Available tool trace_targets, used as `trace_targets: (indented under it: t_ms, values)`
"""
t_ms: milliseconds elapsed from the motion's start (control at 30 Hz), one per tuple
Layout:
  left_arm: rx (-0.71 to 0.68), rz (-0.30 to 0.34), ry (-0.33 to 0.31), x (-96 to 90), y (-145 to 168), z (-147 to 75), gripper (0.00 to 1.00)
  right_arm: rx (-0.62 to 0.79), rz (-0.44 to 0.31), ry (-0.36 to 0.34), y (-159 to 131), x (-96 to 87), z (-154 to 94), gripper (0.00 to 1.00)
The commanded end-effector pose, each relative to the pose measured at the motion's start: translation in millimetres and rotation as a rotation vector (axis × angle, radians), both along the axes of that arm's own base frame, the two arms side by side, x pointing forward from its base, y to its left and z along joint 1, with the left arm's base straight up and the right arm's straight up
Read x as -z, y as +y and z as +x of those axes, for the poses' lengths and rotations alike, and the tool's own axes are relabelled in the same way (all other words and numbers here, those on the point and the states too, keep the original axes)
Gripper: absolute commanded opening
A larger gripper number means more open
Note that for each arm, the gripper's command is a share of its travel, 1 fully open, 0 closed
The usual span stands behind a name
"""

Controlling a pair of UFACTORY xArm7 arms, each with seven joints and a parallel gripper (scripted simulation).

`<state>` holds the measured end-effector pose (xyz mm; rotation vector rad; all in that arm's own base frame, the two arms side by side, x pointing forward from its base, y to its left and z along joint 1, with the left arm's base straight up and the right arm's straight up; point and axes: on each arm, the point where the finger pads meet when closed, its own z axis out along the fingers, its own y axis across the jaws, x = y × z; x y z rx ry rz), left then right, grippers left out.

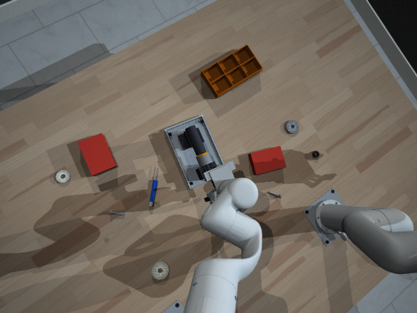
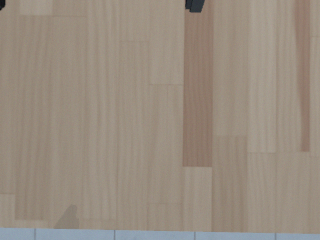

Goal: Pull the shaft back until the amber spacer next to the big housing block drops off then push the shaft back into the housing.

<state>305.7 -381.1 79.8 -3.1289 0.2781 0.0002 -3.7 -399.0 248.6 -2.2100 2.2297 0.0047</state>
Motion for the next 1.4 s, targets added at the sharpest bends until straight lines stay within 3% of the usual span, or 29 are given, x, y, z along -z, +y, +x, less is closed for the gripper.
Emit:
trace_targets:
  t_ms: [0,1367]
  values:
    - [0.0,-0.003,-0.003,-1.7,-1.1,0.3,0.0,0.0,-0.004,-0.001,-1.0,-1.4,0.2,1.0]
    - [0.0,-0.003,-0.003,-1.7,0.0,-5.9,0.0,0.0,-0.004,-0.001,-1.0,-1.4,0.2,1.0]
